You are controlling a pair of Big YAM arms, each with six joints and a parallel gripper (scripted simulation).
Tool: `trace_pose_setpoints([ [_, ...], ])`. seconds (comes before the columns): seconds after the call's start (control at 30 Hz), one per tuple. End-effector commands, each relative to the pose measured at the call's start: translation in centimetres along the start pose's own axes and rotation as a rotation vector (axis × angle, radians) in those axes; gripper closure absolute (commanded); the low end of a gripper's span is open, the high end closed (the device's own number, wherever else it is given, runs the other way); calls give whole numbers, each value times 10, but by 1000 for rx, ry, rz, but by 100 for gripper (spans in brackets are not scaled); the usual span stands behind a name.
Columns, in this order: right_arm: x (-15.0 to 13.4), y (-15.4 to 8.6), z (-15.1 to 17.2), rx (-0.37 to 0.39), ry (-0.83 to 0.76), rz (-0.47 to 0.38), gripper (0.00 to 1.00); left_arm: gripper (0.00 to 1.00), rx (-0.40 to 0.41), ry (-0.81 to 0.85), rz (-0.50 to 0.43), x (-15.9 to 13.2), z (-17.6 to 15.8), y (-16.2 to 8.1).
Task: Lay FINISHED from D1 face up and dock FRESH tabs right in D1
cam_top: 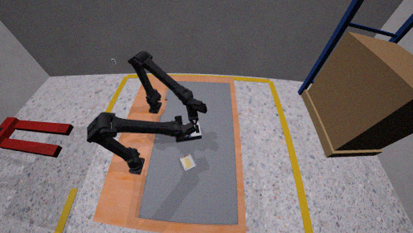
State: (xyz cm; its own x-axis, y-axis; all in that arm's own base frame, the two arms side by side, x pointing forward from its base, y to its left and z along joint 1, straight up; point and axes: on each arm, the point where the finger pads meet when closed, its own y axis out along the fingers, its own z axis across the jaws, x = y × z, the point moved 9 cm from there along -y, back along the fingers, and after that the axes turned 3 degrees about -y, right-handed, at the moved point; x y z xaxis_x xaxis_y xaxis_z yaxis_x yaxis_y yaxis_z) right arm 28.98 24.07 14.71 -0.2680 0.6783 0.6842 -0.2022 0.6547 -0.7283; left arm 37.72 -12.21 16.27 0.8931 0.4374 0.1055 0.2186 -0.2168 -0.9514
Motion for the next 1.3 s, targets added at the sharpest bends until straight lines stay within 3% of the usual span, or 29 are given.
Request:
trace_pose_setpoints([
  [0.0, 7, -2, -3, -16, -7, -5, 100, 100, 106, -20, 93, -19, 29, 45],
  [1.27, 15, 0, -4, -9, -19, -11, 100, 100, 106, -20, 93, -19, 29, 45],
])
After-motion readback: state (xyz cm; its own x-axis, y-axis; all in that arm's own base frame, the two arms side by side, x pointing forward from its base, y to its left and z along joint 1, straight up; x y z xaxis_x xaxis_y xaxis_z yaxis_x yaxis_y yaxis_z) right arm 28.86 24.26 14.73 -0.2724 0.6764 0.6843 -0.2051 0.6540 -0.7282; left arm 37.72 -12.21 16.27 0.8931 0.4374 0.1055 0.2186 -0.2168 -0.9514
